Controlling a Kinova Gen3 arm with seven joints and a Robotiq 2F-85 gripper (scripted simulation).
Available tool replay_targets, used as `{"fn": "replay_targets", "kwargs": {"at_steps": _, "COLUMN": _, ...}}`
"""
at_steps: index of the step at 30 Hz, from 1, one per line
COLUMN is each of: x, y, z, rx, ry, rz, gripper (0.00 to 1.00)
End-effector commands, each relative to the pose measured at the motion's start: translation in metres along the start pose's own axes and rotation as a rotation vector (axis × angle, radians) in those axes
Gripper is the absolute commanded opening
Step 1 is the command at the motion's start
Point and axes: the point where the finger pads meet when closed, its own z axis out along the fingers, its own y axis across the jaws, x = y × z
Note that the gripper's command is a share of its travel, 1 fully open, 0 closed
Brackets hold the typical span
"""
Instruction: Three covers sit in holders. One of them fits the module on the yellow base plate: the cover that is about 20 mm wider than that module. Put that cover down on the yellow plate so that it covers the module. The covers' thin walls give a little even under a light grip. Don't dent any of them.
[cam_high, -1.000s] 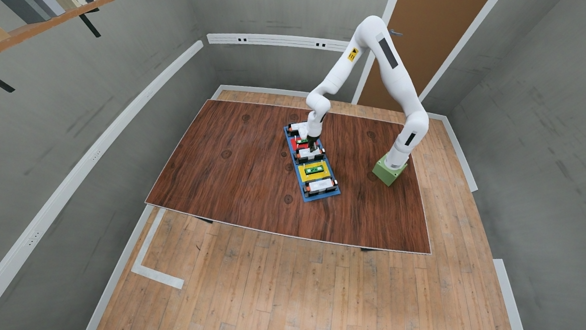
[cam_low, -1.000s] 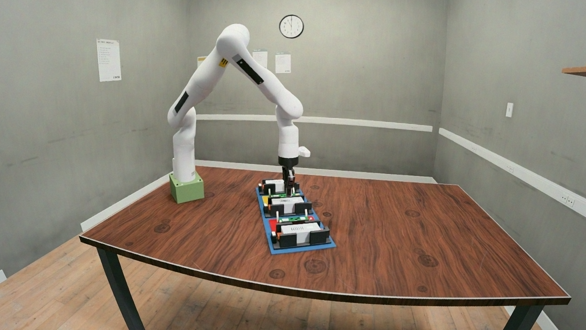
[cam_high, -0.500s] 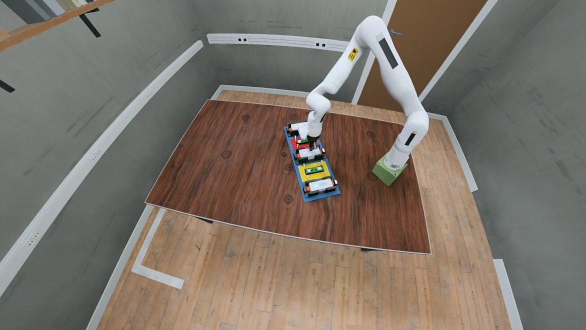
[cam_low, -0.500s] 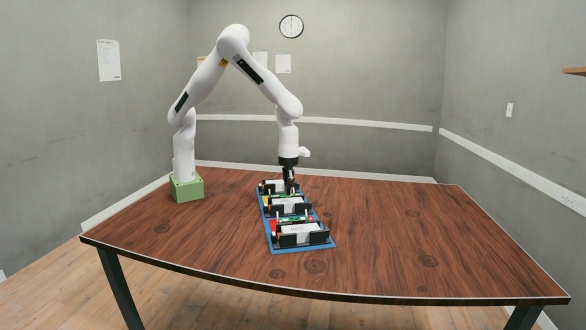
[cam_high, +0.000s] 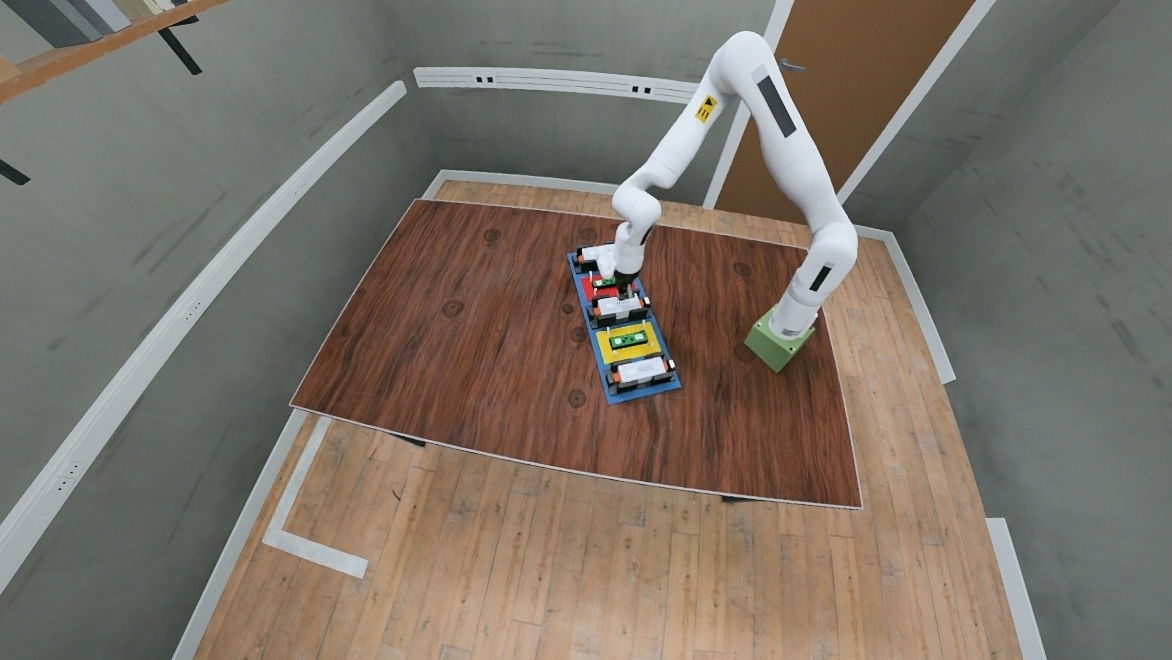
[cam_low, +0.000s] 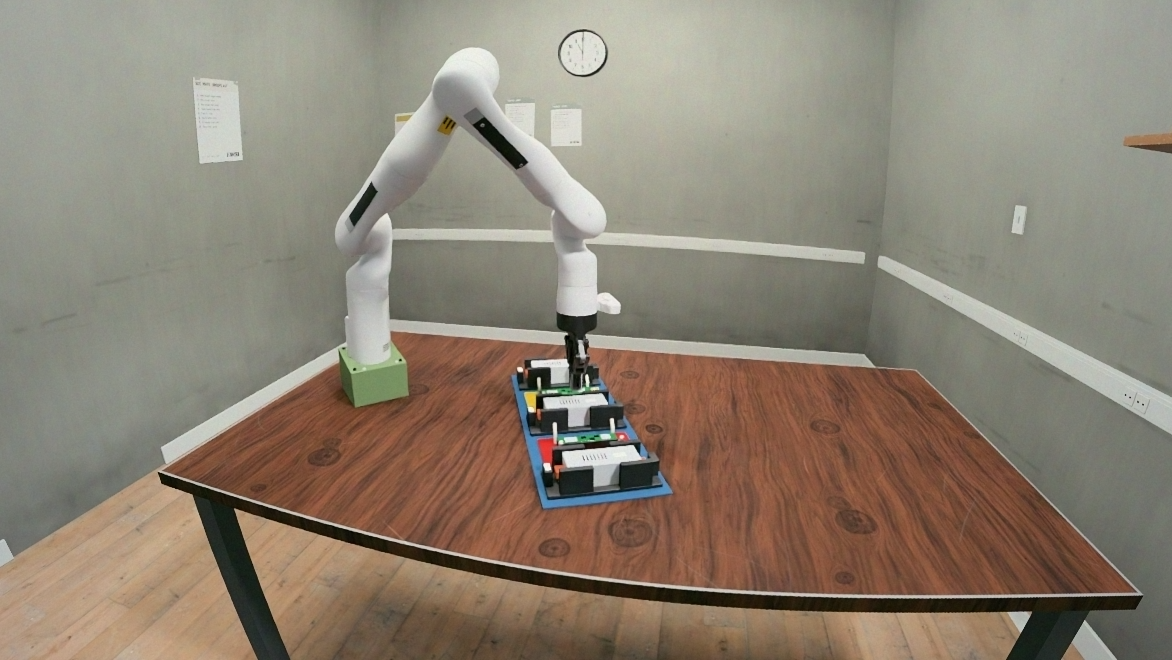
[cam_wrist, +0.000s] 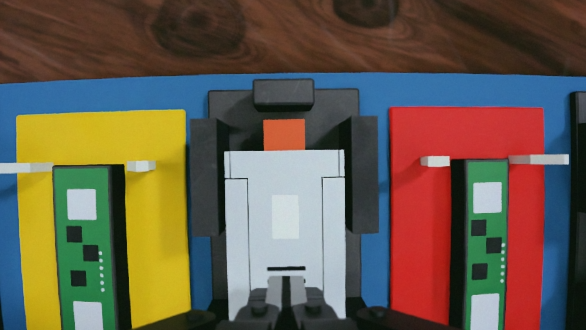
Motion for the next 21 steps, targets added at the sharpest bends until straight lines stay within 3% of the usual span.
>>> {"fn": "replay_targets", "kwargs": {"at_steps": 1, "x": 0.0006, "y": 0.0002, "z": -0.0007, "rx": -0.001, "ry": 0.002, "rz": 0.000, "gripper": 0.00}}
{"fn": "replay_targets", "kwargs": {"at_steps": 15, "x": 0.0006, "y": 0.0002, "z": -0.0007, "rx": -0.001, "ry": 0.002, "rz": 0.000, "gripper": 0.00}}
{"fn": "replay_targets", "kwargs": {"at_steps": 16, "x": 0.0006, "y": 0.0002, "z": -0.0007, "rx": -0.001, "ry": 0.002, "rz": 0.000, "gripper": 1.00}}
{"fn": "replay_targets", "kwargs": {"at_steps": 21, "x": 0.0006, "y": 0.0002, "z": -0.0007, "rx": -0.001, "ry": 0.002, "rz": 0.000, "gripper": 1.00}}
